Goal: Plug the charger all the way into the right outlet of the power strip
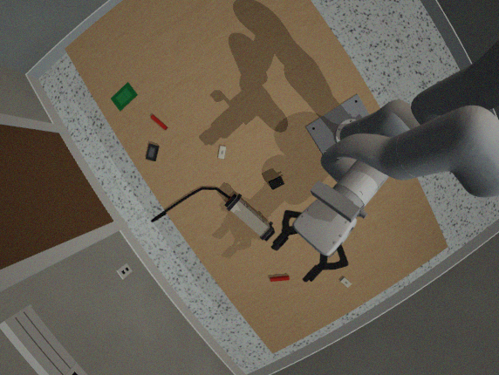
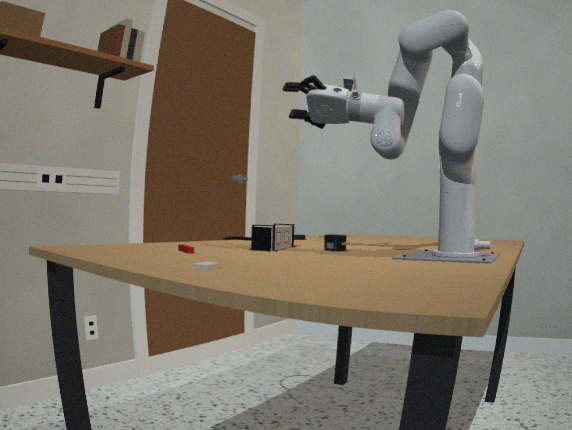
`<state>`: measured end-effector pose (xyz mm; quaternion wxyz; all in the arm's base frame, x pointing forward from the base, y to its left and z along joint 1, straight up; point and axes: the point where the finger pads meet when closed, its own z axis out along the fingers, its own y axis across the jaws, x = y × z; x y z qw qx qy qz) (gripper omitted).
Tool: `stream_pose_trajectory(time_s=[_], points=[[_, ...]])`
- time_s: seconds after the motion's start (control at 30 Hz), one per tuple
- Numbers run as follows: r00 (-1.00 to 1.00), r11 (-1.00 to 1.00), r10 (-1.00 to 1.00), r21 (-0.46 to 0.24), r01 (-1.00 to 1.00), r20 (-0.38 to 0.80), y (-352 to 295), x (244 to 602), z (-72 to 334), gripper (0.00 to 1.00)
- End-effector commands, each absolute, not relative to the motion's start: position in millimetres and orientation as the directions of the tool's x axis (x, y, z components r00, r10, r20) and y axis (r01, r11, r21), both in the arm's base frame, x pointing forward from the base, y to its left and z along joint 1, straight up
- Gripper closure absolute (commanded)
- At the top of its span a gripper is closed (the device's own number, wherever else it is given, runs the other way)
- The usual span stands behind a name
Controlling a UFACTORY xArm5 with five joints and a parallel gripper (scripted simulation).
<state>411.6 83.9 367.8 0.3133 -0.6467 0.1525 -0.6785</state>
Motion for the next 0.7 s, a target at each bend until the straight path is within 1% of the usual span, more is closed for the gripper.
stream_pose_trajectory(time_s=[0.0,0.53,0.57,0.67], points=[[0.031,-0.757,-0.623,-0.612,0.23,0.782,83.9,411.8,368.8,0.0],[0.031,-0.757,-0.623,-0.612,0.23,0.782,83.9,411.8,368.8,0.0],[0.031,-0.757,-0.623,-0.612,0.23,0.782,83.9,411.8,368.8,0.47],[0.032,-0.756,-0.624,-0.614,0.229,0.781,83.8,412.0,368.6,0.47]])
